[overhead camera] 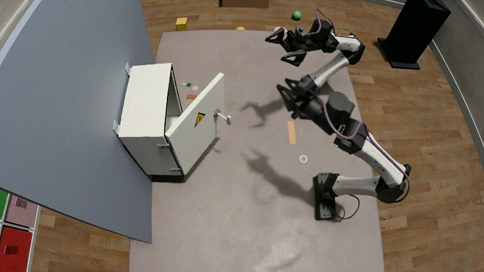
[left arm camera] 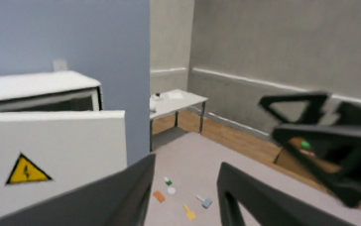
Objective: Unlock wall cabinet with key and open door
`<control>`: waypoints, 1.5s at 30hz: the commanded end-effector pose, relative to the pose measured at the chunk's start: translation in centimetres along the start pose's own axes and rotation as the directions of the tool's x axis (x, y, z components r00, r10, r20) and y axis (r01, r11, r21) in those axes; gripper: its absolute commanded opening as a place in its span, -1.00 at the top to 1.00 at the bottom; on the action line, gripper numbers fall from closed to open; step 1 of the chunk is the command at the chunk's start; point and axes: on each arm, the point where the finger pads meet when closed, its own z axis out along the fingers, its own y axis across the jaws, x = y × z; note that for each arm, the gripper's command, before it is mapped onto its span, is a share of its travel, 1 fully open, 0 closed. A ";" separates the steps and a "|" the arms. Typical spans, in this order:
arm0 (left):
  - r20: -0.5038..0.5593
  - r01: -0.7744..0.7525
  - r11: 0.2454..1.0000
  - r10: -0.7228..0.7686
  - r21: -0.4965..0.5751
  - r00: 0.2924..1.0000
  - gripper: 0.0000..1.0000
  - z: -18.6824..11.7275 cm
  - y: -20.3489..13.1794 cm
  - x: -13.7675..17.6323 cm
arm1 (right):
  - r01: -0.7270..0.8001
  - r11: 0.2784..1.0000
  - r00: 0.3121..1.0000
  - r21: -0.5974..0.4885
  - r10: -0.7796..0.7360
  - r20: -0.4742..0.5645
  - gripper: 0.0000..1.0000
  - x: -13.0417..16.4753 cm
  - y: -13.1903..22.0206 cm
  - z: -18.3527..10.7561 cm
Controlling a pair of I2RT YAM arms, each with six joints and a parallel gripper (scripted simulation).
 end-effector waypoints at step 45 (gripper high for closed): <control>-0.284 -0.041 0.995 0.015 -0.085 0.959 0.26 -10.2 -1.2 3.6 | -0.209 0.879 0.926 -0.429 0.037 -0.376 -0.02 21.2 -1.7 11.3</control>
